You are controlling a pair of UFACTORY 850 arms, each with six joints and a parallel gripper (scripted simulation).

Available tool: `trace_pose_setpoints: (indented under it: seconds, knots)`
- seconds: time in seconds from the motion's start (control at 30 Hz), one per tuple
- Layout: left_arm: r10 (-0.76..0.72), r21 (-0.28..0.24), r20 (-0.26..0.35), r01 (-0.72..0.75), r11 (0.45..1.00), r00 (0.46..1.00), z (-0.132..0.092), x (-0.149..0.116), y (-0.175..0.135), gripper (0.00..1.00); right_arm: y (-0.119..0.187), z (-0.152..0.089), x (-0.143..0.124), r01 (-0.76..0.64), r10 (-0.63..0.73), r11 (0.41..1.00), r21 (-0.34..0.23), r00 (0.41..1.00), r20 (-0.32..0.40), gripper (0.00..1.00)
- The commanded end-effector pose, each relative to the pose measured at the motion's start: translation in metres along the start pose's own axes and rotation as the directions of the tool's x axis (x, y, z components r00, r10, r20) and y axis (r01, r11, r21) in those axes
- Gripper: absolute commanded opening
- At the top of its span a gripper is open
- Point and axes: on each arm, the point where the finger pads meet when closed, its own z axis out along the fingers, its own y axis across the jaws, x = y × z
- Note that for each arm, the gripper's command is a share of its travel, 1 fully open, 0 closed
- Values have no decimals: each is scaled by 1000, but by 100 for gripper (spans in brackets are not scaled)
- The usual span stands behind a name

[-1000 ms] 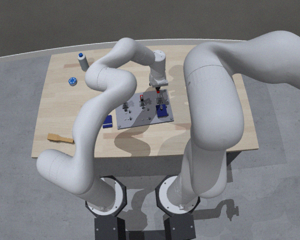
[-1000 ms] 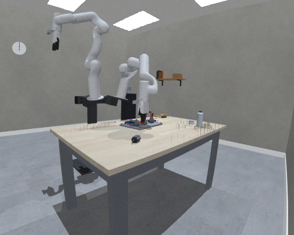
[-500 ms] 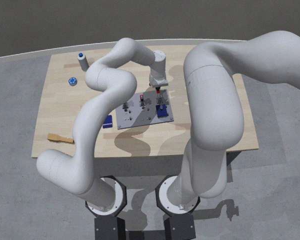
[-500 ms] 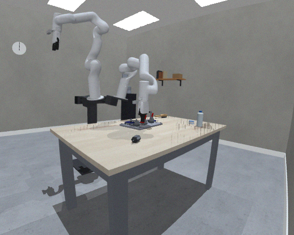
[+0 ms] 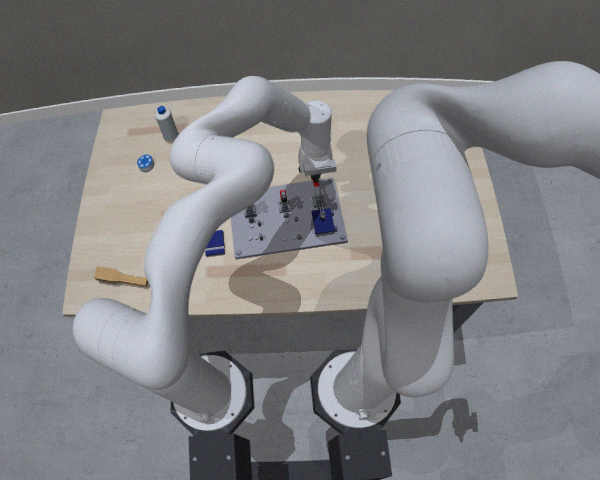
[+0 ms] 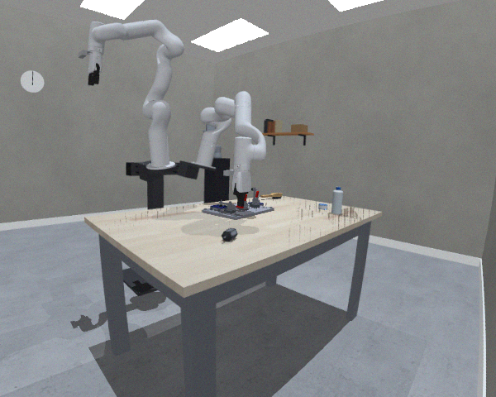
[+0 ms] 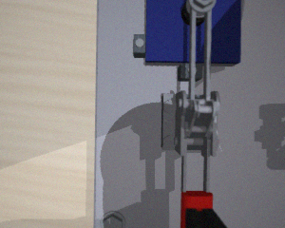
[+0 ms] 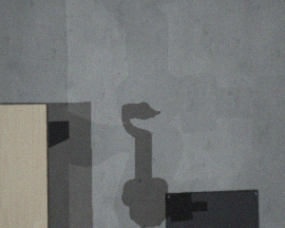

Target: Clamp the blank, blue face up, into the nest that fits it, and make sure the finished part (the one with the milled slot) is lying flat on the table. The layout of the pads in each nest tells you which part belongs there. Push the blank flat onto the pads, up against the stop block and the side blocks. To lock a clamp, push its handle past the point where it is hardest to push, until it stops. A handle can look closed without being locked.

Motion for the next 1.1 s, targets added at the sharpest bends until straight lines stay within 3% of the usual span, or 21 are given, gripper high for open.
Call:
trace_pose_setpoints:
  seconds: [0.0,0.6,1.07]
  knots:
    - [0,1,1,0,1000,1000,0,0,0,0,0,-1,0,0,0,1000,0,1000,-2,100]
    - [0,2,1,0,1000,1000,-1,0,0,0,0,-1,0,0,0,1000,0,1000,-2,100]
    - [0,2,1,0,1000,1000,-15,0,0,0,0,-1,0,0,0,1000,0,1000,-2,100]
